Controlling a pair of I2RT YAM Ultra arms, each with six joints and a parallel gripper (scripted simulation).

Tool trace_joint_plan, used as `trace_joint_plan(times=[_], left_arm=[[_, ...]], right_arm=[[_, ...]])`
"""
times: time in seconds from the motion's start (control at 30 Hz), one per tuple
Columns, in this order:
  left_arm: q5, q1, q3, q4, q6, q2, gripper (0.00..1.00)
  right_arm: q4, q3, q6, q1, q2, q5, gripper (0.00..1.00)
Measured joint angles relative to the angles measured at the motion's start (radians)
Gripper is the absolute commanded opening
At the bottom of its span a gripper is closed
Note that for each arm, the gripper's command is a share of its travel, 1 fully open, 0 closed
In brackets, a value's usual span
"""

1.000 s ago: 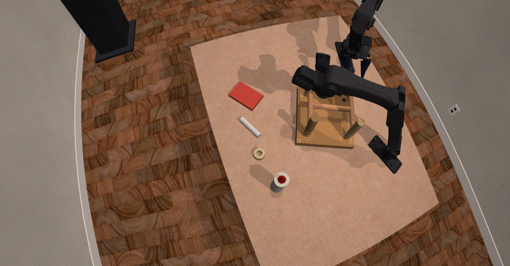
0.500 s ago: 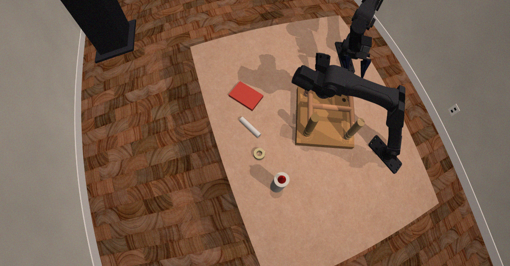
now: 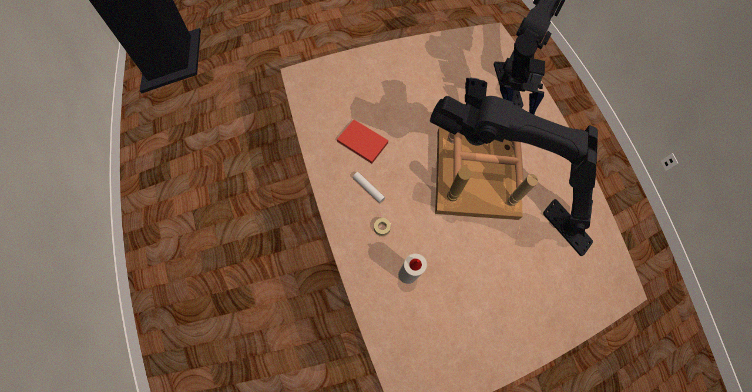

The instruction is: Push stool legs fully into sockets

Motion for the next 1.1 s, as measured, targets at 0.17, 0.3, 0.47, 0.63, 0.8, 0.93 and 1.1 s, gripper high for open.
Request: trace_joint_plan(times=[0.17,0.3,0.47,0.63,0.8,0.93,1.1], left_arm=[[0.0,0.0,0.0,0.0,0.0,0.0,0.28],[0.0,0.0,0.0,0.0,0.0,0.0,0.28],[0.0,0.0,0.0,0.0,0.0,0.0,0.28],[0.0,0.0,0.0,0.0,0.0,0.0,0.28],[0.0,0.0,0.0,0.0,0.0,0.0,0.28],[0.0,0.0,0.0,0.0,0.0,0.0,0.28],[0.002,0.0,-0.001,0.0,0.001,0.0,0.28]], right_arm=[[0.026,-0.03,0.0,0.0,-0.008,0.0,0.69],[0.034,-0.048,0.0,0.0,-0.011,0.0,0.69],[0.064,-0.071,0.0,0.0,-0.017,0.0,0.69],[0.084,-0.098,0.0,0.0,-0.021,0.0,0.69],[0.102,-0.125,0.0,0.0,-0.021,0.0,0.69],[0.112,-0.124,0.0,0.0,-0.026,-0.001,0.28],[0.116,-0.124,0.021,-0.003,-0.026,-0.009,0.28]])
